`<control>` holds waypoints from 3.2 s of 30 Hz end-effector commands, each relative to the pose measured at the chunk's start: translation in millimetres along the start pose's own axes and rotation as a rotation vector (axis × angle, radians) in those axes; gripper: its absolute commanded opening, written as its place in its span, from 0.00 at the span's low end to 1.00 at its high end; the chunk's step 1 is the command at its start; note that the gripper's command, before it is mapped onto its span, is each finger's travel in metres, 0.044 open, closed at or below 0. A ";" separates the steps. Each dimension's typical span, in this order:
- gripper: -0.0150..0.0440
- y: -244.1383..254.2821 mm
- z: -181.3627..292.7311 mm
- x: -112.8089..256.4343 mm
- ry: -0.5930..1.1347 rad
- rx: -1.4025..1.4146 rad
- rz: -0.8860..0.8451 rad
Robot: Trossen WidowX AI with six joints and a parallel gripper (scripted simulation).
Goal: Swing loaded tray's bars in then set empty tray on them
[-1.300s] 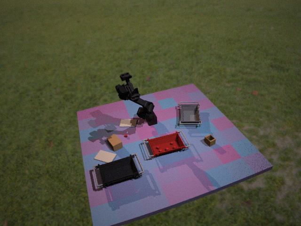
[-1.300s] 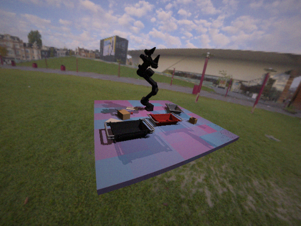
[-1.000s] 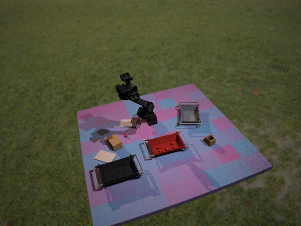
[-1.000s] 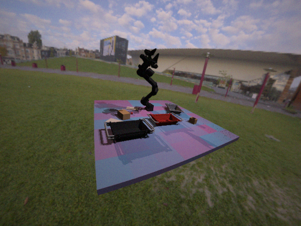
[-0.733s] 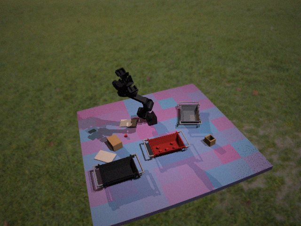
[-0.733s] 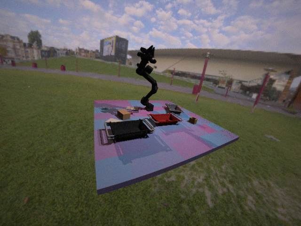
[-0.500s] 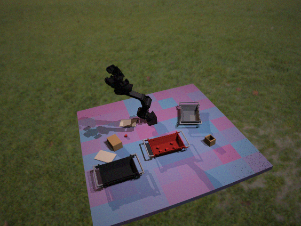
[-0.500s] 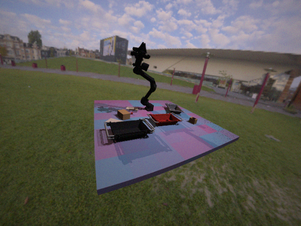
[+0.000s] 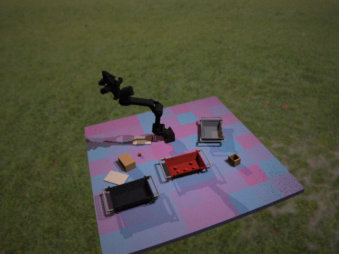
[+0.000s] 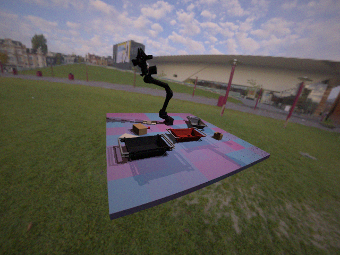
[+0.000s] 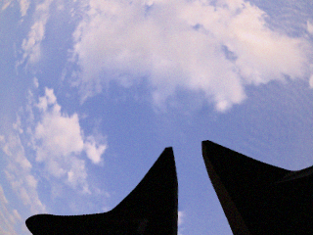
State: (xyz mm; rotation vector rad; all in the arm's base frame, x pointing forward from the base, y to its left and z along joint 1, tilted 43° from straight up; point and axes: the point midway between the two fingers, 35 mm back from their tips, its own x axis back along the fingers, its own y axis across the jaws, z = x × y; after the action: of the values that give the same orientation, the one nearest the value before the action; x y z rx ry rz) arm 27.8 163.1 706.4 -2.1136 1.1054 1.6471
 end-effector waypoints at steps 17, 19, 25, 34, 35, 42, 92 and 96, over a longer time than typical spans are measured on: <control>0.40 238.5 -130.7 110.4 -0.060 -0.761 -0.957; 0.40 248.6 -152.7 131.8 -0.068 -0.827 -1.058; 0.40 256.3 -223.8 204.5 -0.100 -1.010 -1.383; 0.40 208.8 -308.6 291.9 -0.210 -1.187 -1.731; 0.40 203.9 -313.8 299.3 -0.216 -1.195 -1.762; 0.40 155.2 -348.2 358.0 -0.268 -1.232 -2.023; 0.40 -254.1 -169.1 585.2 -1.182 -0.247 -2.604; 0.40 -251.9 -172.8 597.9 -1.182 -0.247 -2.603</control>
State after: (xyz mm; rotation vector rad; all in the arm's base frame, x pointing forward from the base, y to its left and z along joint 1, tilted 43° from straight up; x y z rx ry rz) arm 370.3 -5.2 165.8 -0.4989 -1.6103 0.6768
